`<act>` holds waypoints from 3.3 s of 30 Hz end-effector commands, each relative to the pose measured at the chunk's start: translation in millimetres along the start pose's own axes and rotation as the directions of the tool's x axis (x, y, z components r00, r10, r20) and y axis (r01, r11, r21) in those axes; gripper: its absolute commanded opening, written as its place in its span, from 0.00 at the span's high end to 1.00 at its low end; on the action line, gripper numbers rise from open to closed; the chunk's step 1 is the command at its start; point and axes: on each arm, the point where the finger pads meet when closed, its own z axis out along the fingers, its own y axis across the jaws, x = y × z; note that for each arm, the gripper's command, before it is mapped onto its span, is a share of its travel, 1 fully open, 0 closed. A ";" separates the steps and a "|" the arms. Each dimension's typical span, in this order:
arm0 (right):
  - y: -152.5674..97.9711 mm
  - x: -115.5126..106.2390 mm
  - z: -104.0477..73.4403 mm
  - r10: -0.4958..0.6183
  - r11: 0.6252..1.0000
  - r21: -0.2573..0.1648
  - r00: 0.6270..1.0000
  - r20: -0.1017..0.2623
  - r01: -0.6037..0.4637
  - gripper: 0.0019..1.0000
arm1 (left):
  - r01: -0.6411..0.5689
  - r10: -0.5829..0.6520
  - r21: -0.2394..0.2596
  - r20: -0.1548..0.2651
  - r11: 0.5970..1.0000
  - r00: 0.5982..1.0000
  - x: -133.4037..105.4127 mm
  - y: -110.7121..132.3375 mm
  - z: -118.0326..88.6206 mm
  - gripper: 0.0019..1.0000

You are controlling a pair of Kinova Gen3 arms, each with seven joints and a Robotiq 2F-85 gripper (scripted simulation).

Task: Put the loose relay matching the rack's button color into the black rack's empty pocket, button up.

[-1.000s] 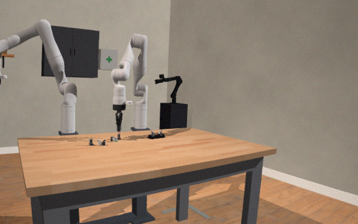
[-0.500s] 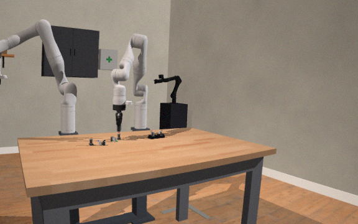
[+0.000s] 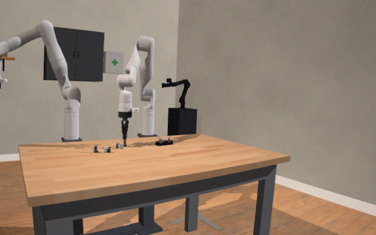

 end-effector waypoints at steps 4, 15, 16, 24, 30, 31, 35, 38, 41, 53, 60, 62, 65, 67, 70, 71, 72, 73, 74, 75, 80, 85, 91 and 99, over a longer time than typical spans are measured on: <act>-3.2 0.1 -0.3 -0.009 1.000 0.007 1.000 -0.004 0.009 0.00 | 0.007 -0.007 0.000 0.000 1.000 1.000 -0.5 -1.1 8.6 0.42; -3.2 0.1 -0.3 -0.009 1.000 0.007 1.000 -0.004 0.009 0.00 | 0.007 -0.007 0.002 -0.001 1.000 1.000 -0.4 -1.5 19.9 0.42; -3.2 0.1 -0.3 -0.009 1.000 0.007 1.000 -0.004 0.009 0.00 | 0.007 -0.007 0.002 -0.001 1.000 1.000 -0.4 -1.5 19.9 0.42; -3.2 0.1 -0.3 -0.009 1.000 0.007 1.000 -0.004 0.009 0.00 | 0.007 -0.007 0.004 -0.002 1.000 1.000 0.0 -2.2 25.9 0.42; -3.2 0.1 -0.3 -0.009 1.000 0.007 1.000 -0.004 0.009 0.00 | 0.007 -0.007 0.005 -0.003 1.000 1.000 0.3 -2.8 27.8 0.42; -3.2 0.1 -0.3 -0.009 1.000 0.007 1.000 -0.004 0.009 0.00 | 0.007 -0.007 0.006 -0.003 1.000 1.000 0.3 -2.8 28.0 0.42; -3.2 0.1 -0.3 -0.009 1.000 0.007 1.000 -0.004 0.009 0.00 | 0.007 -0.007 0.006 -0.003 1.000 1.000 0.4 -3.0 28.1 0.42; -3.2 0.1 -0.3 -0.009 1.000 0.007 1.000 -0.004 0.009 0.00 | 0.007 -0.007 0.006 -0.003 1.000 1.000 0.4 -3.0 28.2 0.42; -3.2 0.1 -0.3 -0.009 1.000 0.007 1.000 -0.004 0.009 0.00 | 0.007 -0.007 0.006 -0.003 1.000 1.000 0.4 -3.0 28.2 0.42; -3.2 0.1 -0.3 -0.009 1.000 0.007 1.000 -0.004 0.009 0.00 | 0.007 -0.007 0.006 -0.003 1.000 1.000 0.4 -3.0 28.2 0.42; -3.2 0.1 -0.3 -0.009 1.000 0.007 1.000 -0.004 0.009 0.00 | 0.007 -0.007 0.006 -0.003 1.000 1.000 0.4 -3.0 28.2 0.42; -3.2 0.1 -0.3 -0.009 1.000 0.007 1.000 -0.004 0.009 0.00 | 0.007 -0.007 0.006 -0.003 1.000 1.000 0.4 -3.0 28.2 0.42; -3.2 0.1 -0.3 -0.009 1.000 0.007 1.000 -0.004 0.009 0.00 | 0.007 -0.007 0.006 -0.003 1.000 1.000 0.4 -3.0 28.2 0.42; -3.2 0.1 -0.3 -0.009 1.000 0.007 1.000 -0.004 0.009 0.00 | 0.007 -0.007 0.006 -0.003 1.000 1.000 0.4 -3.0 28.2 0.42; -3.2 0.1 -0.3 -0.009 1.000 0.007 1.000 -0.004 0.009 0.00 | 0.007 -0.007 0.006 -0.003 1.000 1.000 0.4 -3.0 28.2 0.42; -3.2 0.1 -0.3 -0.009 1.000 0.007 1.000 -0.004 0.009 0.00 | 0.007 -0.007 0.006 -0.003 1.000 1.000 0.4 -3.0 28.2 0.42; -3.2 0.1 -0.3 -0.009 1.000 0.007 1.000 -0.004 0.009 0.00 | 0.007 -0.007 0.006 -0.003 1.000 1.000 0.4 -3.0 28.2 0.42; -3.2 0.1 -0.3 -0.009 1.000 0.007 1.000 -0.004 0.009 0.00 | 0.007 -0.007 0.006 -0.003 1.000 1.000 0.4 -3.0 28.2 0.65; -3.2 0.1 -0.3 -0.009 1.000 0.007 1.000 -0.004 0.009 0.00 | 0.007 -0.007 0.006 -0.003 1.000 1.000 0.4 -3.0 28.2 0.65; -3.2 0.1 -0.3 -0.009 1.000 0.007 1.000 -0.004 0.009 0.00 | 0.007 -0.007 0.006 -0.003 1.000 1.000 0.4 -3.0 28.2 0.65; -3.2 0.1 -0.3 -0.009 1.000 0.007 1.000 -0.004 0.009 0.00 | 0.007 -0.007 0.006 -0.003 1.000 1.000 0.4 -3.0 28.2 0.65; -3.2 0.1 -0.3 -0.009 1.000 0.007 1.000 -0.004 0.009 0.00 | 0.007 -0.007 0.006 -0.003 1.000 1.000 0.4 -3.0 28.2 0.65; -3.2 0.1 -0.3 -0.009 1.000 0.007 1.000 -0.004 0.009 0.00 | 0.007 -0.007 0.006 -0.003 1.000 1.000 0.4 -3.0 28.2 0.65; -3.2 0.1 -0.3 -0.009 1.000 0.007 1.000 -0.004 0.009 0.00 | 0.007 -0.007 0.006 -0.003 1.000 1.000 0.4 -3.0 28.2 0.65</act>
